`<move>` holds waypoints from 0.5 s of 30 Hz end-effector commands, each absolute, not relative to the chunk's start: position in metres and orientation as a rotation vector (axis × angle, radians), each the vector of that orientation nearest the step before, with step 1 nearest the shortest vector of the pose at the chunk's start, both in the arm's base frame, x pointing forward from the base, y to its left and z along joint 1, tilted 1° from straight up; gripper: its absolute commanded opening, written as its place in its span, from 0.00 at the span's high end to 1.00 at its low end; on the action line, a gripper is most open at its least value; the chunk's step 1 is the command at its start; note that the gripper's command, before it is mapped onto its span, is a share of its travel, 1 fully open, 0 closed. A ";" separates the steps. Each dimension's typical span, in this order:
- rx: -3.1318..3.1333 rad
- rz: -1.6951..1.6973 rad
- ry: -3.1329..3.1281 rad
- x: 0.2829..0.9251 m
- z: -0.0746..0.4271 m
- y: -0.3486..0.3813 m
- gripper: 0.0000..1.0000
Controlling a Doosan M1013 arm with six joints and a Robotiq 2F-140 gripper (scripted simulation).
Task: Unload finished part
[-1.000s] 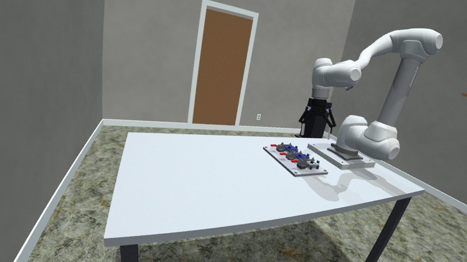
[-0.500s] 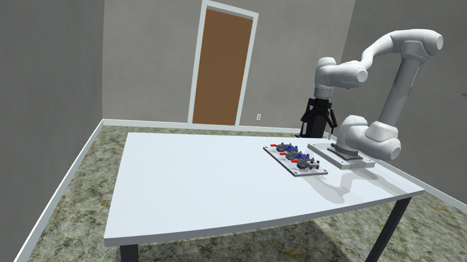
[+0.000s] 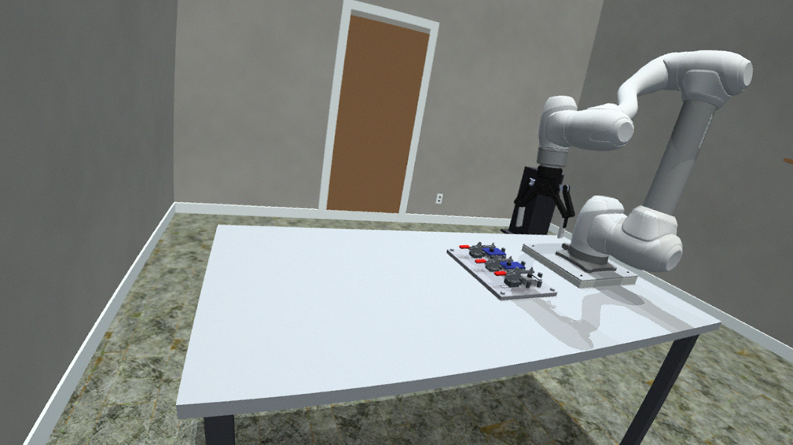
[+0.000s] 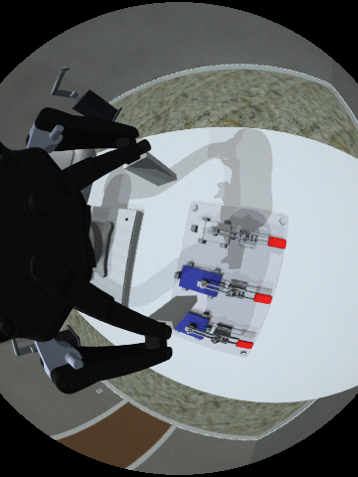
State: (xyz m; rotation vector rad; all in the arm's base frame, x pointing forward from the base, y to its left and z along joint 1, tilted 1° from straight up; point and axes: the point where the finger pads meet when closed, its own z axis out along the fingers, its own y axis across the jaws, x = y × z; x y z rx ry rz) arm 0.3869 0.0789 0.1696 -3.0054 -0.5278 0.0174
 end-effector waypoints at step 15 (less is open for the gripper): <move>-3.077 0.011 -0.308 0.389 0.176 0.090 0.00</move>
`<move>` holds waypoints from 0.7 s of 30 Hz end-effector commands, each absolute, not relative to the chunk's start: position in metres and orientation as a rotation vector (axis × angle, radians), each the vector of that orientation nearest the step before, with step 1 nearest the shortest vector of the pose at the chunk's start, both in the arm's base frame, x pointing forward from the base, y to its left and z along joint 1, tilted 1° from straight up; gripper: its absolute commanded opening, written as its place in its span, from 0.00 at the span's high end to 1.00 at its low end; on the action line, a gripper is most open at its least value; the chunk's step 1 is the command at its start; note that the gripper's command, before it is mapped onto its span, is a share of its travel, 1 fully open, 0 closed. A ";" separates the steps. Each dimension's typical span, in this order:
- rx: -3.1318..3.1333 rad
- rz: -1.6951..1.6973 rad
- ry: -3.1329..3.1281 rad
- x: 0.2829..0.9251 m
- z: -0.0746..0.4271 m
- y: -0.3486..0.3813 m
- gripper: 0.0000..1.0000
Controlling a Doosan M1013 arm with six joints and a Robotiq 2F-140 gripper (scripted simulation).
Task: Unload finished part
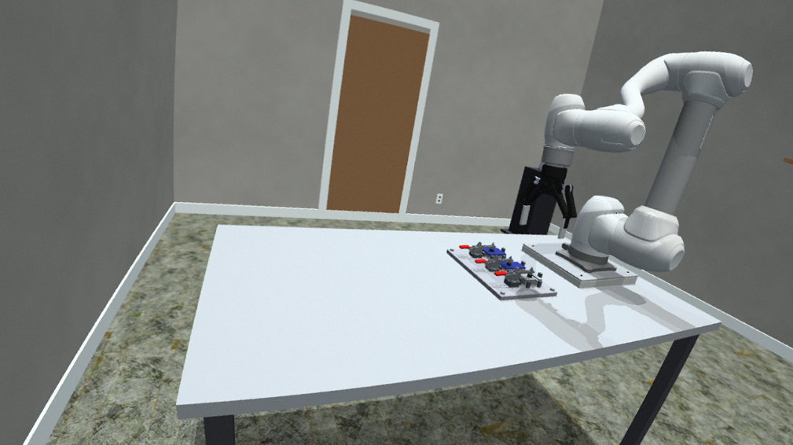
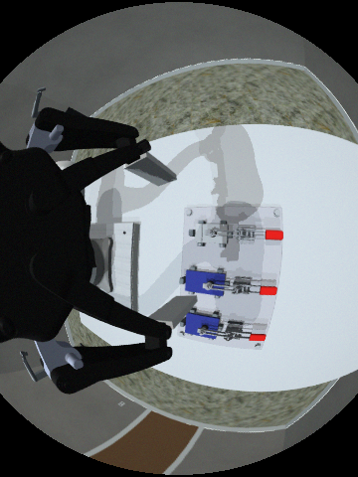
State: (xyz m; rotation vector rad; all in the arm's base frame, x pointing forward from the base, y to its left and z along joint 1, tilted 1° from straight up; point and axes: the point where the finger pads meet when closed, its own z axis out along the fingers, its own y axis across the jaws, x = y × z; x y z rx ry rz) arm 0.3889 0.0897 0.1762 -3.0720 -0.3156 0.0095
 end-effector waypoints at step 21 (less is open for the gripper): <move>-3.130 -0.016 -0.067 0.391 0.184 0.103 0.00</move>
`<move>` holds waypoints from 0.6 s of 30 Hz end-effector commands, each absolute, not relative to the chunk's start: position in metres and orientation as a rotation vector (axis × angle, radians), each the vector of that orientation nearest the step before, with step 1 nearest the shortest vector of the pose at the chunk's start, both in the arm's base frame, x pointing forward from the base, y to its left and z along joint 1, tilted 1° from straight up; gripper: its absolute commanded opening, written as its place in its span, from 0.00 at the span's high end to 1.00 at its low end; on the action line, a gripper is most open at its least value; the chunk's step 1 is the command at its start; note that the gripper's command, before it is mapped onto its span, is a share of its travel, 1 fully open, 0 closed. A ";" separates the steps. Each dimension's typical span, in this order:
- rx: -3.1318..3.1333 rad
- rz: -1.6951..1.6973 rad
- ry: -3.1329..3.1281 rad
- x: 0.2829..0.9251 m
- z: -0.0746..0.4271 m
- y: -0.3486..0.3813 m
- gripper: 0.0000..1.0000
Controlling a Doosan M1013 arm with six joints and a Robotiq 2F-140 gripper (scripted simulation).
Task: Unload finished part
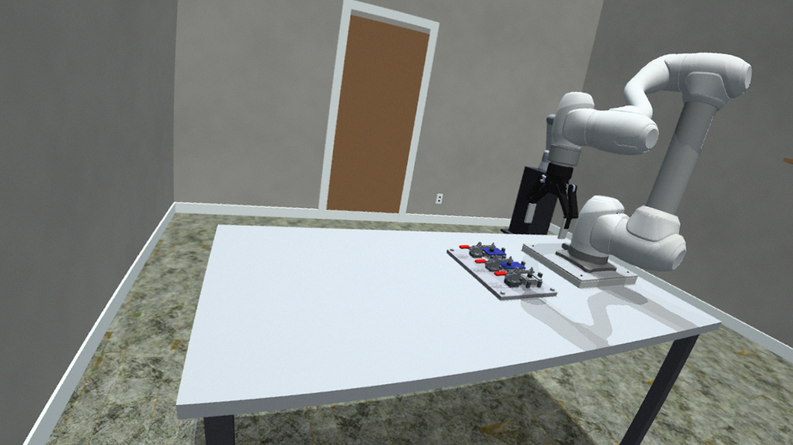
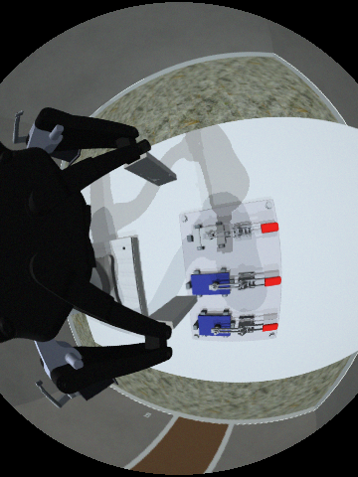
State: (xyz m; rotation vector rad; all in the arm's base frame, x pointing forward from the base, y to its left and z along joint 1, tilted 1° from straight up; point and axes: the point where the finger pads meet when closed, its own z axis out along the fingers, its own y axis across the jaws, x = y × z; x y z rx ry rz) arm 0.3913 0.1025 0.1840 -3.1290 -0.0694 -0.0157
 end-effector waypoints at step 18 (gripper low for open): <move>-3.142 -0.028 0.012 0.392 0.187 0.107 0.00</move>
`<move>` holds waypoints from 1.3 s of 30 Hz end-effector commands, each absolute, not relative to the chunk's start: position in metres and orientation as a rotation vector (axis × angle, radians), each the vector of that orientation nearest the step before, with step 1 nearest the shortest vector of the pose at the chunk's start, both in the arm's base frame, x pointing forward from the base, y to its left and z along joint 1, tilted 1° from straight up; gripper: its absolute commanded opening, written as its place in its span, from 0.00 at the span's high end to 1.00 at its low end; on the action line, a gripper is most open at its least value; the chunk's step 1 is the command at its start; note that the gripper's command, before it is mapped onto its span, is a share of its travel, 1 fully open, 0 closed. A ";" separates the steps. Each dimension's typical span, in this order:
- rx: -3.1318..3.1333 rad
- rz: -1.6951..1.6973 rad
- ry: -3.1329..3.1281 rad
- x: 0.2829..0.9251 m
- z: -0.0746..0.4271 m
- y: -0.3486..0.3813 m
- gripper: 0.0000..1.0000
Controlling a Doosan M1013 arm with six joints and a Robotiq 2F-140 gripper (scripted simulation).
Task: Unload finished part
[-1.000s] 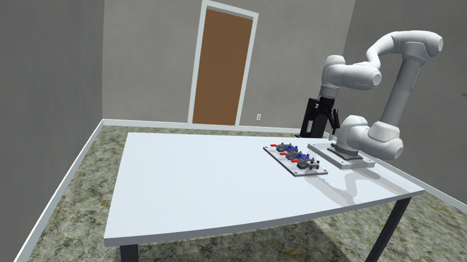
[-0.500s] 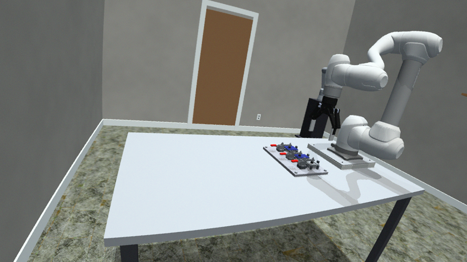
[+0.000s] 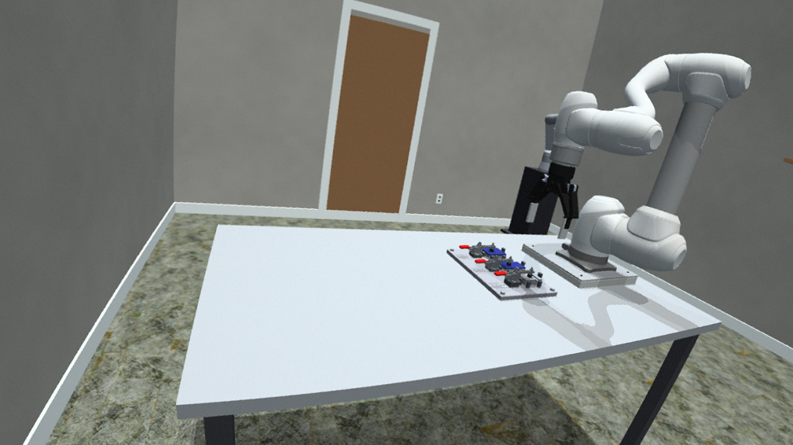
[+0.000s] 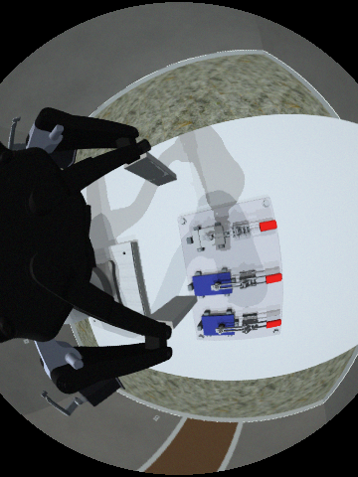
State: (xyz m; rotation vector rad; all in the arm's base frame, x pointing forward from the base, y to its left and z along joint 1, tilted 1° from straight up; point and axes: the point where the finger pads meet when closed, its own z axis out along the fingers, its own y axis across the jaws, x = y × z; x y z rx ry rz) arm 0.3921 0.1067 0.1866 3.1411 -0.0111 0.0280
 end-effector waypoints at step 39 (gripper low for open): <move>3.141 0.028 -0.011 0.392 0.187 0.107 1.00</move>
